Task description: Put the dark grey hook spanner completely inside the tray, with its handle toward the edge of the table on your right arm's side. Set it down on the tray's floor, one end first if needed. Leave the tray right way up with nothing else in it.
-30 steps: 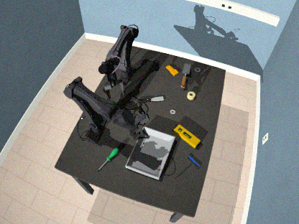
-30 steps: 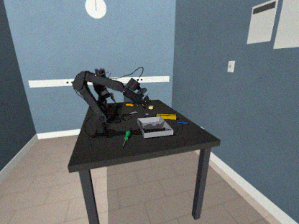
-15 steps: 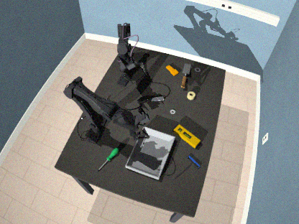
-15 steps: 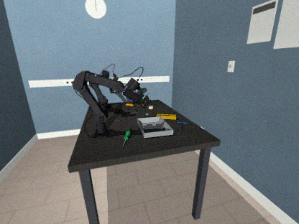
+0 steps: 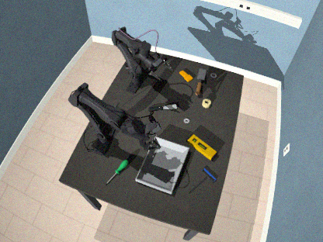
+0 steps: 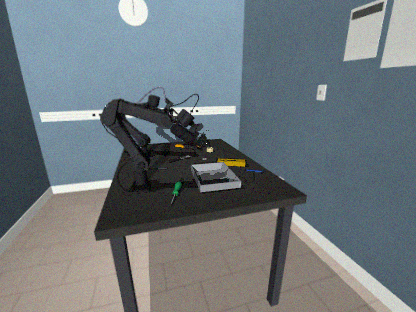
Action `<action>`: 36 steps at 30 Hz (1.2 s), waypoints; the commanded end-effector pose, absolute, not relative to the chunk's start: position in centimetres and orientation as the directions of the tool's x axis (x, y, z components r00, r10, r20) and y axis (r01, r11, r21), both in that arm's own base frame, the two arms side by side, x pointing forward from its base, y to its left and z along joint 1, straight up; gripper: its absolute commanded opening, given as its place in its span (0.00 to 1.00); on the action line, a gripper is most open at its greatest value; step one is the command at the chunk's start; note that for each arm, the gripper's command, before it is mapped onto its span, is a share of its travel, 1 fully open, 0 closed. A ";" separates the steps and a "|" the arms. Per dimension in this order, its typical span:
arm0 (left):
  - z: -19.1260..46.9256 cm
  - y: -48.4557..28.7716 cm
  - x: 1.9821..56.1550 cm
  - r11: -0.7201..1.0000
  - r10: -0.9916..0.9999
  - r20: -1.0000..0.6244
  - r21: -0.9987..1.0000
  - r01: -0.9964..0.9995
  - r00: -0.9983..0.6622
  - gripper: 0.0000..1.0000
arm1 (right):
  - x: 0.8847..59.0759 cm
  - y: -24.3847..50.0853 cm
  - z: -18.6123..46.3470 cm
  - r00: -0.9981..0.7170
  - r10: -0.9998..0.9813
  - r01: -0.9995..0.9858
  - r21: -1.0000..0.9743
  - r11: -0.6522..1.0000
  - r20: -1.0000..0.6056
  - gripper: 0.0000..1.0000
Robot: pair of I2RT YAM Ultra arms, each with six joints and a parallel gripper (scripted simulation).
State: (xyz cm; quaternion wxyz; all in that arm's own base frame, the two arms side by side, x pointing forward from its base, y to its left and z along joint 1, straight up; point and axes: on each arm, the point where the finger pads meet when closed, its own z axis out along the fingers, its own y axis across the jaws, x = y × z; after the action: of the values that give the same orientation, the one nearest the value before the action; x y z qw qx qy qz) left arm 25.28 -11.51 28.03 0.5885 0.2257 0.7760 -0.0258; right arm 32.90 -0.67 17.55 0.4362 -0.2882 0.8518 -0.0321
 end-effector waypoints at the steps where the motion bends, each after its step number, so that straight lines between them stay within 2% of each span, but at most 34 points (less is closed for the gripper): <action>1: 33.7 -11.2 28.0 0.924 0.185 -0.979 0.144 0.355 -0.081 1.00 | 28.8 1.4 16.1 -0.495 -0.557 -0.558 -0.248 0.792 -0.667 1.00; 6: 37.1 -6.6 31.8 0.976 0.097 -0.994 0.086 0.199 -0.043 1.00 | 23.3 4.4 15.7 -0.508 -0.627 -0.656 -0.205 0.726 -0.591 1.00; 16: 41.3 -0.9 36.9 1.000 0.003 -1.000 0.004 0.029 0.031 1.00 | 18.1 8.9 16.1 -0.452 -0.702 -0.760 -0.175 0.626 -0.550 1.00; 36: 41.9 0.3 38.2 1.000 -0.007 -0.999 -0.007 -0.006 0.034 1.00 | 9.6 16.0 15.0 -0.316 -0.820 -0.921 -0.054 0.386 -0.477 1.00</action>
State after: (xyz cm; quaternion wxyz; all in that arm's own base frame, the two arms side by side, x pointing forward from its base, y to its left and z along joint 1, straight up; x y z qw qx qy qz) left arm 37.87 0.00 38.26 0.6793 0.0030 0.7338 0.0049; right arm 10.83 16.18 14.76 0.2428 -0.5578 0.7839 0.1243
